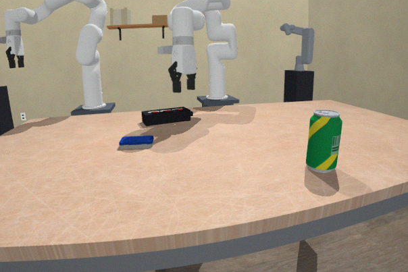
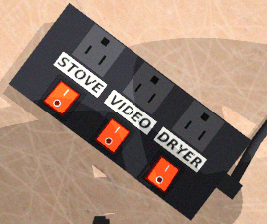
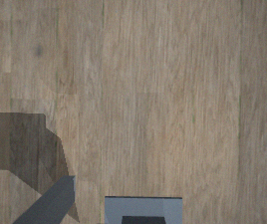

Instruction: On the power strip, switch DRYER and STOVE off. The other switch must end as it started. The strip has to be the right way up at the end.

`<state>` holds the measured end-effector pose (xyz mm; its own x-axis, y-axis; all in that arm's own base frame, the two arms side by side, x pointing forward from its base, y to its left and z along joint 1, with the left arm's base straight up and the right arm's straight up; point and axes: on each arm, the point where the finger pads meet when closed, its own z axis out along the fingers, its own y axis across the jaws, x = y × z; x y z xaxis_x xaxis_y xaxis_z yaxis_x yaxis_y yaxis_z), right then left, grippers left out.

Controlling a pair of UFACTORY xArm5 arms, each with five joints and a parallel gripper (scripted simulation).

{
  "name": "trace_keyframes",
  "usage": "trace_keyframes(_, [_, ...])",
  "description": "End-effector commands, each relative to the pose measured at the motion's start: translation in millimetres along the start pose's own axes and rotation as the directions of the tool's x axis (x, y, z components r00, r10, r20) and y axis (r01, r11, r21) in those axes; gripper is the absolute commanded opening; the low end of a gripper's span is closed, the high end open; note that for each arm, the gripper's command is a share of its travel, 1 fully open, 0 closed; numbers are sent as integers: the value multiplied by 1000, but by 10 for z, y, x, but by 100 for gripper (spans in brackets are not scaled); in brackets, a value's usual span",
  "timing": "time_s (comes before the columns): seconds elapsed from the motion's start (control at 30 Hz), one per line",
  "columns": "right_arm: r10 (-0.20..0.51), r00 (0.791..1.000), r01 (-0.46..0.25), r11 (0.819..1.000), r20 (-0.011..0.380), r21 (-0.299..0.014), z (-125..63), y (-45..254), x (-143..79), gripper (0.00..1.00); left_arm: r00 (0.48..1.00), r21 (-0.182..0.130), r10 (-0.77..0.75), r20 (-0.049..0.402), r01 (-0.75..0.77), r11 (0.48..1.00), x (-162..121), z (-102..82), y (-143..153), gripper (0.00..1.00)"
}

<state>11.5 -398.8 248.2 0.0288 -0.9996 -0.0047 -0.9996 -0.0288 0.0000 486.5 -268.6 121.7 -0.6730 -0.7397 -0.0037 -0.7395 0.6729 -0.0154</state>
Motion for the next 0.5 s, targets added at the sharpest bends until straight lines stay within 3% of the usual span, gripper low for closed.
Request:
trace_keyframes(0.0, [0, 1000, 0, 1000, -5, 0, -18, 0, 11, 100, 1000, 5, 0, 1, 0, 1000, -3, -22, -14, 100])
trace_keyframes(0.47, [0, 1000, 0, 1000, -5, 0, -18, 0, 11, 100, 1000, 5, 12, 1, -12, 1000, 4, -29, -19, 100])
